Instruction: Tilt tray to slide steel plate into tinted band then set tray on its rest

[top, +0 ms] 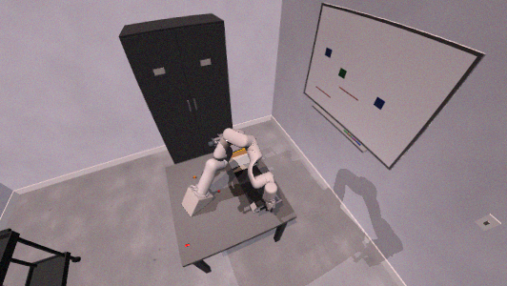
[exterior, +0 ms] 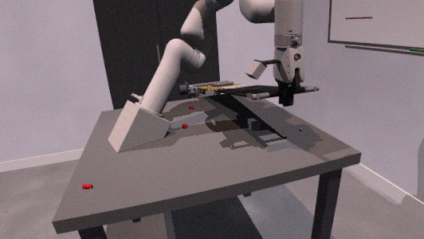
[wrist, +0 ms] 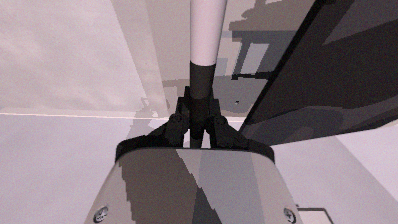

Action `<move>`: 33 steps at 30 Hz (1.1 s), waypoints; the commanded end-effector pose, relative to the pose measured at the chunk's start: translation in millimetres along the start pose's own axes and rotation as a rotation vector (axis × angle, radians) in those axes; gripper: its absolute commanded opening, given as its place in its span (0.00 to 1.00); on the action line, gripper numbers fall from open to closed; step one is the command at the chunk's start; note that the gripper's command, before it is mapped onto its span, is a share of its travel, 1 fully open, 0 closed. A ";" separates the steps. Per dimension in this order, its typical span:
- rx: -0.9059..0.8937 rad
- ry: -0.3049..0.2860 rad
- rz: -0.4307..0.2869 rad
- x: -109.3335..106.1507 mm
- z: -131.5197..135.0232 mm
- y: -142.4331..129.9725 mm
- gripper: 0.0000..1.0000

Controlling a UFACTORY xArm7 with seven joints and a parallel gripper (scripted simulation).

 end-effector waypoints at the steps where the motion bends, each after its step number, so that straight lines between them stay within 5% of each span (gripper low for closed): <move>1: -0.001 0.011 -0.003 -59.9 9.8 -2.4 0.00; 6: -0.001 0.011 -0.003 9.8 -5.0 0.1 0.00; 13: -0.001 0.011 -0.003 19.1 -6.5 0.4 0.00; 29: -0.001 0.011 -0.003 21.9 -6.9 0.4 0.00; 33: -0.001 0.011 -0.003 -37.9 4.5 -1.5 0.00</move>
Point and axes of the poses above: the point where the finger pads meet when closed, its own x axis out along the fingers, its own z axis across the jaws, y = z × x, the point moved 3 cm from there along -x, back along the fingers, and after that the axes turned 11 degrees about -x, right-handed, at the moved point
